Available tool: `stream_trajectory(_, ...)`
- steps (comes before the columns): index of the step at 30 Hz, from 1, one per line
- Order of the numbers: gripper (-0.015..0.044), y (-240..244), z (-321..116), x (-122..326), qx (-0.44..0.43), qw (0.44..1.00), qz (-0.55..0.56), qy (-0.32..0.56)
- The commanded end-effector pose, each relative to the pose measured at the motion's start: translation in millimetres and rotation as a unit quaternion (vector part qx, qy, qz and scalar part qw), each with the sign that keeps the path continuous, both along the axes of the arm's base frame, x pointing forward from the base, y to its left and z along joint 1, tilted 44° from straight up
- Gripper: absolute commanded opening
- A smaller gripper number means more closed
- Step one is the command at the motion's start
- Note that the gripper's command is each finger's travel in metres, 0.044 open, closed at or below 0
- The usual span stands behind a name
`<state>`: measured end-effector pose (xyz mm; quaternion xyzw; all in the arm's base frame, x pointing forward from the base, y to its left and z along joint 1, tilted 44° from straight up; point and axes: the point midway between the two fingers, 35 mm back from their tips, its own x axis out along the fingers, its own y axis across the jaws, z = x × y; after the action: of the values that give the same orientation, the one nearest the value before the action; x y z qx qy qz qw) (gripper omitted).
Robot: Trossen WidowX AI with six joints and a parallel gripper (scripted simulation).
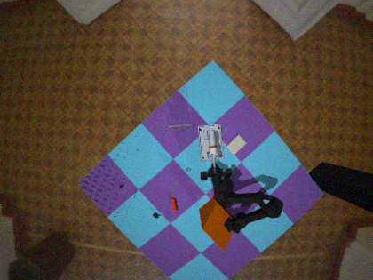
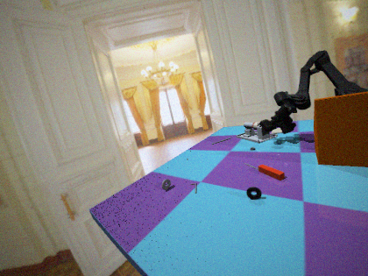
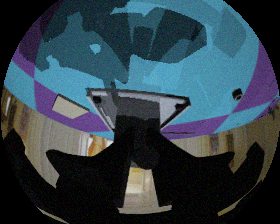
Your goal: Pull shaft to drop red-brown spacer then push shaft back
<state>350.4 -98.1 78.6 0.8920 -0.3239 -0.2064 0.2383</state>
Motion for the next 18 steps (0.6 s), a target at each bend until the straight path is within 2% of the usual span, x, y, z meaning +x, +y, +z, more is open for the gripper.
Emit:
stream_trajectory(1, 0.0000, 0.2, -1.0, -1.6, 0.001, 1.000, 0.000, 0.000)
stream_trajectory(18, 0.0000, 0.7, -1.7, -3.0, 0.001, 1.000, 0.000, 0.001)
